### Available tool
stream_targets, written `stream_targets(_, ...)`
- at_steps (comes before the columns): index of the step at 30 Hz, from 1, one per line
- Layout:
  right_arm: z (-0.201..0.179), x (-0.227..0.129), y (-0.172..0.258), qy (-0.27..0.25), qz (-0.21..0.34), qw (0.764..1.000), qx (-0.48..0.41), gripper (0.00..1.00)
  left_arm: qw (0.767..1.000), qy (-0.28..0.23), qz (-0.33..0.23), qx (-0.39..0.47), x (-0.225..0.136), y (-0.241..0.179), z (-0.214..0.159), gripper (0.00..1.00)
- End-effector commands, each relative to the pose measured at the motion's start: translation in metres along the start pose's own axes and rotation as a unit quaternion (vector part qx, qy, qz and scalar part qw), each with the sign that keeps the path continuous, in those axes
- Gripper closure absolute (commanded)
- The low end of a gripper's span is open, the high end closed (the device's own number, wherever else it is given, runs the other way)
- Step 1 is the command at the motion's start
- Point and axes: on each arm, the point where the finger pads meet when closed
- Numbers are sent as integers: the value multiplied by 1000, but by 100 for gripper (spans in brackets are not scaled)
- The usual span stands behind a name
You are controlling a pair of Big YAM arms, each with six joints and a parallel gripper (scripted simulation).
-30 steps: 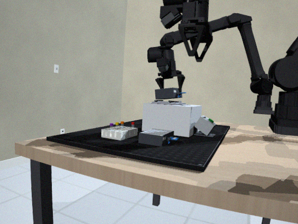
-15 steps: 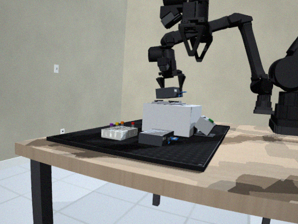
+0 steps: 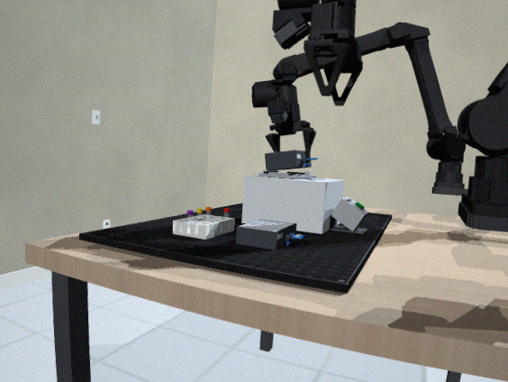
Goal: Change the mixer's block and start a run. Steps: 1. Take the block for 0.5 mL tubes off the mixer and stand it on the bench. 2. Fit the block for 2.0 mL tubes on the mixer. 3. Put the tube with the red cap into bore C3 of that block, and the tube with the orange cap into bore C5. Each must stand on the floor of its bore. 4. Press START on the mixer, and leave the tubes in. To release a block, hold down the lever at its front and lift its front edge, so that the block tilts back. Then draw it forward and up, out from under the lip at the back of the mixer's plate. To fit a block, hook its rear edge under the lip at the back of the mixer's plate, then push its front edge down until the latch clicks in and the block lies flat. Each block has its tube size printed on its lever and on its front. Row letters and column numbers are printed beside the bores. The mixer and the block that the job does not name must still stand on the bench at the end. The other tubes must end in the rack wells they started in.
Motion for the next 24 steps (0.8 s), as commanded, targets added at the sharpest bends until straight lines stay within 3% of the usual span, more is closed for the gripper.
stream_targets(1,32,-55,-6,-52,-43,998,-18,100,1000,-26,6,-3,-22,4,16,0)
stream_targets(16,4,-48,-1,-36,-26,999,-3,100,1000,-8,1,-1,-8,0,5,0)
stream_targets(24,12,-66,-13,-55,-44,998,-1,100,1000,1,-2,0,-1,-2,-1,0)
Point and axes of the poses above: on each arm, the point where the finger pads meet when closed, its own x axis out along the fingers, its own y axis across the jaws, z = x × y, and after that the axes turned 11 degrees about x, right-handed
